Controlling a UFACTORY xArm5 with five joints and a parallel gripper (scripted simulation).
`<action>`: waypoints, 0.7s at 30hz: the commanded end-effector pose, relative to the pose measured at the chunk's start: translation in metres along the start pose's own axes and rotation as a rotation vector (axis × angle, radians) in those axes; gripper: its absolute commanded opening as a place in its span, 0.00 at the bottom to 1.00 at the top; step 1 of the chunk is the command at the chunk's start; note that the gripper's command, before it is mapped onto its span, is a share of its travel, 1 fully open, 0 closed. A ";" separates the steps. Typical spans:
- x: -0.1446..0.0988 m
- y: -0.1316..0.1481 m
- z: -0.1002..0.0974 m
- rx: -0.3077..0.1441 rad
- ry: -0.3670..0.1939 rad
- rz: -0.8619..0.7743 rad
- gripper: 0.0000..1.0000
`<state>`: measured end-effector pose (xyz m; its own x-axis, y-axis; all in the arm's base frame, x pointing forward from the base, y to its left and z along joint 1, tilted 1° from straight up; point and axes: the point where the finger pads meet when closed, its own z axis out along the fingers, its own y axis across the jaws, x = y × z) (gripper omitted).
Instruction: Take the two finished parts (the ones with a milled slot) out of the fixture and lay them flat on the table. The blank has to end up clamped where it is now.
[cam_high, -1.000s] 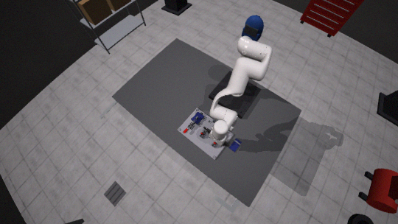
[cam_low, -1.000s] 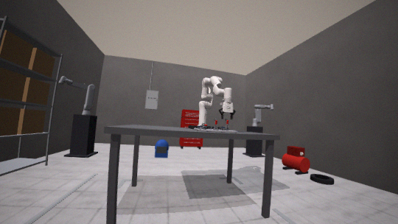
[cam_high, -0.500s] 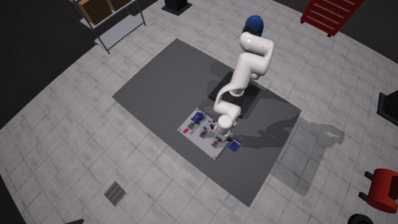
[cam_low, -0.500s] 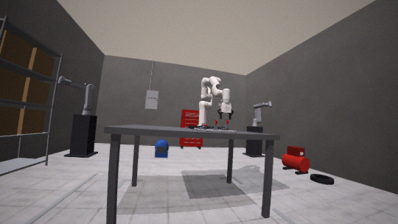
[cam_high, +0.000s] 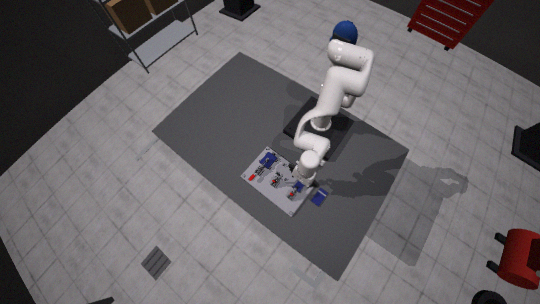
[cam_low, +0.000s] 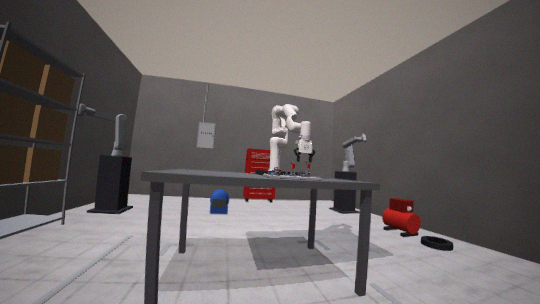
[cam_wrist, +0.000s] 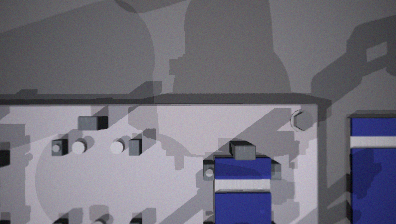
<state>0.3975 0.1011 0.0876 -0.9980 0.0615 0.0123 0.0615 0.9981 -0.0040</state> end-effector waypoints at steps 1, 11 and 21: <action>0.001 0.000 -0.002 -0.001 -0.004 0.000 1.00; 0.001 0.000 0.002 -0.001 -0.004 0.000 1.00; 0.001 0.000 0.021 -0.001 -0.004 0.000 1.00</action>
<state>0.3950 0.1011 0.0757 -0.9980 0.0616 0.0119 0.0615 0.9981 -0.0039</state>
